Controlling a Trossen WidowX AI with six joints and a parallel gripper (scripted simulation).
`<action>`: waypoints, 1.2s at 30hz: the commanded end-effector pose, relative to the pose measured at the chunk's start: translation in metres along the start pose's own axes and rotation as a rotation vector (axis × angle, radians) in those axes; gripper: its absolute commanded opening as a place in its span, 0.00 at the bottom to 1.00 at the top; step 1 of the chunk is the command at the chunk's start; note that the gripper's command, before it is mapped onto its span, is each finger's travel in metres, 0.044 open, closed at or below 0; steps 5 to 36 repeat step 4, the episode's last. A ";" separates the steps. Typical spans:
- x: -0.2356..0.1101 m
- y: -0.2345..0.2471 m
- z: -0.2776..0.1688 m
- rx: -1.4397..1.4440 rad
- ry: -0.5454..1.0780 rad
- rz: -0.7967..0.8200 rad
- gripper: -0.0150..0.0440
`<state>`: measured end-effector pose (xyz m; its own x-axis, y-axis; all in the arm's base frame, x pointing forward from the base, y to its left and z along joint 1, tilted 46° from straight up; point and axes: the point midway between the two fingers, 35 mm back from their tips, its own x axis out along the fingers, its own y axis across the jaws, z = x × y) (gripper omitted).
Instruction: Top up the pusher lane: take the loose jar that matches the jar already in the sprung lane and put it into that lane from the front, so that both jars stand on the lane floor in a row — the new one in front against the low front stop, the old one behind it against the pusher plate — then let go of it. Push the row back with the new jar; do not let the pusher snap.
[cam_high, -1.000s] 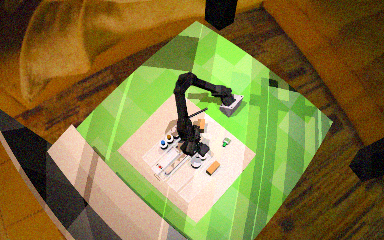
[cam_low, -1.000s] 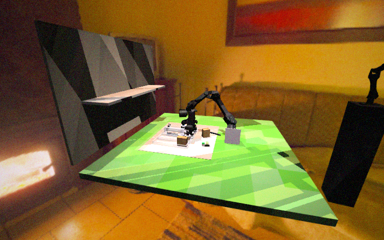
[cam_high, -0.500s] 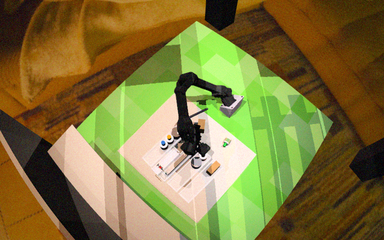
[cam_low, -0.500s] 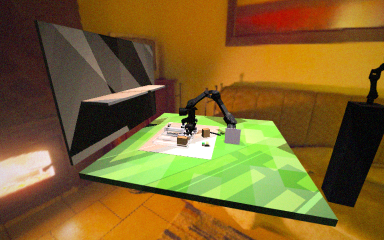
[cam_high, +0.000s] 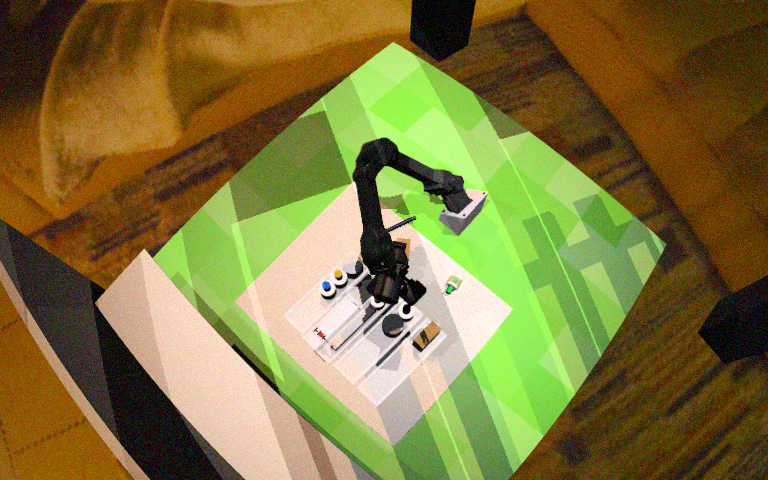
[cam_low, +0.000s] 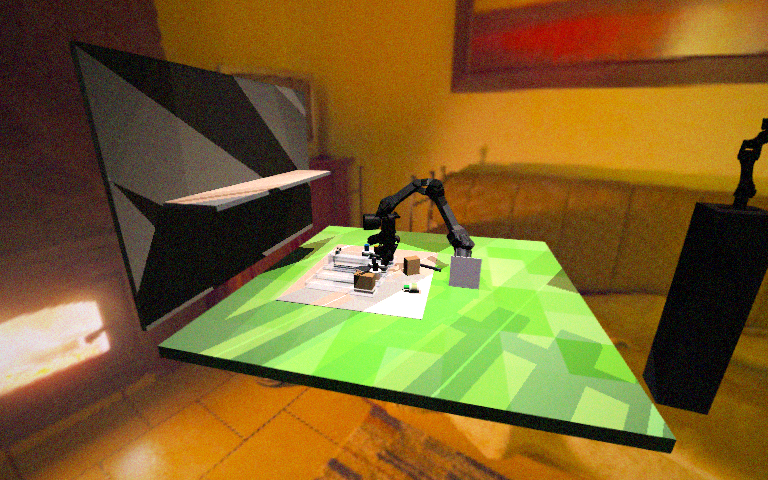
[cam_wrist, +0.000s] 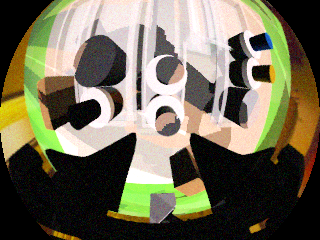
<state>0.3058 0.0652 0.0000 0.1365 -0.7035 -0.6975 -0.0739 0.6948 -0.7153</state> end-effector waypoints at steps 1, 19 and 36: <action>0.000 0.001 -0.017 0.001 0.006 0.005 0.75; 0.000 0.001 -0.027 0.001 0.007 0.005 0.75; 0.000 0.001 -0.027 0.001 0.007 0.005 0.75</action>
